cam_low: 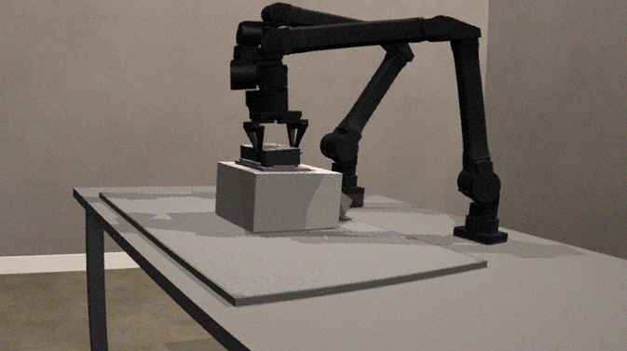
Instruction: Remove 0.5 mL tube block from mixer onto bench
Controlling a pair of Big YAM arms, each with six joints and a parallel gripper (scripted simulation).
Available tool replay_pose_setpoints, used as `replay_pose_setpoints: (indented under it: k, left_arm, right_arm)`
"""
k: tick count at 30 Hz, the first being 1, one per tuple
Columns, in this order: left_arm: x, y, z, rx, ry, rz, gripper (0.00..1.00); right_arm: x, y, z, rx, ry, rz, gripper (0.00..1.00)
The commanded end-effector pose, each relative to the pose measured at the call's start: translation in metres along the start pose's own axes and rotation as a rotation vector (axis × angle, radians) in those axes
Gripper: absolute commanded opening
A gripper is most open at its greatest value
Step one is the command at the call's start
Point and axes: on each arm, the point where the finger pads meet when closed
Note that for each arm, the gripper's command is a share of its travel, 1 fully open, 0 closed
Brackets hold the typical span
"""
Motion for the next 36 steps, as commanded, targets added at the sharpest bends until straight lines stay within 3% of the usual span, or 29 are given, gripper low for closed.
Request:
replay_pose_setpoints:
  k: [1,19,36]
  left_arm:
    - [-0.01,-0.003,-0.015,-0.005,0.002,0.033,0.0]
    - [-0.009,-0.003,-0.016,-0.007,0.005,0.032,0.0]
    - [-0.008,-0.003,-0.017,-0.008,0.007,0.031,0.0]
  right_arm:
    - [-0.004,0.012,-0.027,-0.072,-0.024,0.009,0.0]
    - [0.001,-0.001,-0.003,-0.01,-0.004,0.011,0.0]
    - [-0.003,0.008,-0.02,-0.049,-0.017,0.013,0.0]
Point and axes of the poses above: on each arm, the point where the finger pads meet when closed, its own z axis out along the fingers, its own x axis across the jaws, y = z × x, and after that the axes turned 10 degrees about -z, right-handed
